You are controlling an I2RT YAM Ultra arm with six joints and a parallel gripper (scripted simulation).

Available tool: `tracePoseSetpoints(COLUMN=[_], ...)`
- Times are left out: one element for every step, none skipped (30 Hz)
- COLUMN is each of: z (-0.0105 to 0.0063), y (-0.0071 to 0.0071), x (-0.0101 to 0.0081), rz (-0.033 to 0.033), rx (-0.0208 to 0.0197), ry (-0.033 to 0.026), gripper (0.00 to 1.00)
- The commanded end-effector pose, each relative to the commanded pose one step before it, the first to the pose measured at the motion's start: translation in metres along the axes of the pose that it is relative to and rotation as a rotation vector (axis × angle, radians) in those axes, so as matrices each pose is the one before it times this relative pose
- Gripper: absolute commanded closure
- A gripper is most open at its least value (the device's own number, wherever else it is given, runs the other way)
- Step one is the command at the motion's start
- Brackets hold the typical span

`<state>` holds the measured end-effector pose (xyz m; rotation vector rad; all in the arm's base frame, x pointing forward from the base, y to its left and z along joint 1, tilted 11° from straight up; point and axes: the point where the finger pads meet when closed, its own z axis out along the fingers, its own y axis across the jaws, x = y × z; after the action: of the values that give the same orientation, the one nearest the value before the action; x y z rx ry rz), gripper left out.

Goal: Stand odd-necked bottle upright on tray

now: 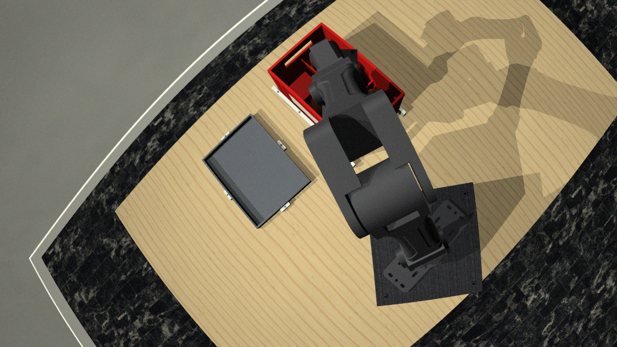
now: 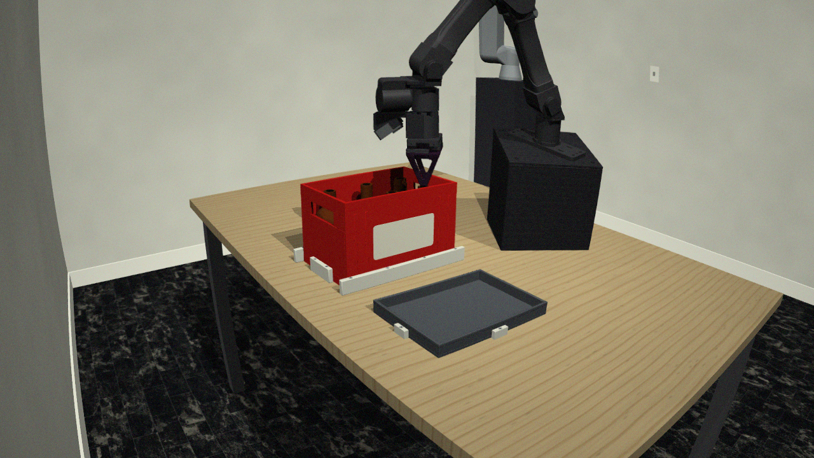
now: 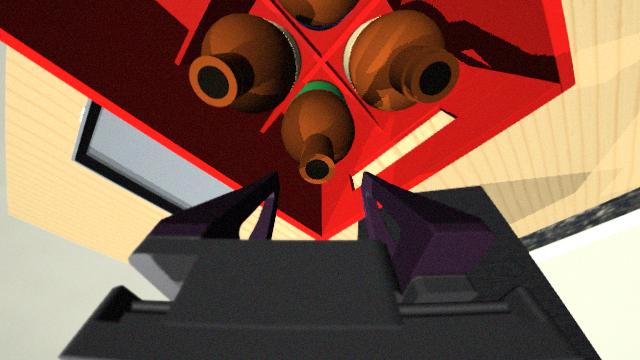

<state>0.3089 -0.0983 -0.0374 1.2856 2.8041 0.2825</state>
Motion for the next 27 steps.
tracePoseSetpoints(z=[0.00642,0.0014,0.00281,-0.00029,-0.00086,0.00216,0.00407,-0.00074,0.00186,0.0017,-0.0018,0.00067,0.0,0.0,-0.00198,0.00321,0.00234,0.00219,0.00138,-0.00154,0.00041,0.00251,0.00277,0.00137,0.00143,-0.00123,-0.0026], y=[-0.00309,0.00036,-0.00128,0.00129,0.00156,-0.00009,-0.00128,0.0024,-0.00177,-0.00194,0.00121,0.00078,0.0,0.0,0.00722,-0.00111,-0.00158,-0.00192,-0.00197,-0.00022,-0.00026,0.00031,0.0007,-0.00027,-0.00081,0.00011,0.00067], x=[-0.00166,0.00071,0.0035,-0.00038,-0.00067,0.00066,0.00146,-0.004,0.00115,0.0017,-0.00159,0.00001,0.0,0.0,-0.01135,0.00301,0.00266,0.00236,0.00165,0.0,0.00101,0.0,-0.00092,0.00138,0.0016,-0.00016,-0.00173], rz=[0.00966,-0.0019,-0.00066,-0.00313,-0.00349,-0.0006,0.0017,-0.00188,0.00365,0.0035,-0.00128,-0.00218,0.0,0.0,-0.00655,-0.00049,0.00121,0.00253,0.0036,0.00088,-0.00041,-0.00102,-0.00104,-0.00095,0.00014,-0.00005,0.00043], rx=[0.00859,0.00049,0.00389,-0.00236,-0.00327,0.00142,0.00444,-0.00492,0.00191,0.00204,-0.00464,-0.00092,0.0,0.0,-0.01145,0.00404,0.0032,0.00309,0.00194,-0.00275,-0.00004,0.00167,0.00142,0.00139,0.00187,-0.00226,-0.00468], ry=[-0.00745,0.00121,0.00799,-0.00451,-0.00628,0.00296,0.0088,-0.00977,0.00343,0.00374,-0.00922,-0.00159,0.0,0.0,-0.02218,0.00832,0.00628,0.00587,0.00342,-0.00562,-0.00003,0.00347,0.00295,0.00288,0.00366,-0.00449,-0.00937], gripper=[0.39,0.39,0.39,0.39,0.39,0.39,0.39,0.39,0.39,0.39,0.39,0.39,0.39,0.39,0.39,0.39,0.39,0.39,0.39,0.39,0.39,0.39,0.39,0.39,0.39,0.39,0.39])
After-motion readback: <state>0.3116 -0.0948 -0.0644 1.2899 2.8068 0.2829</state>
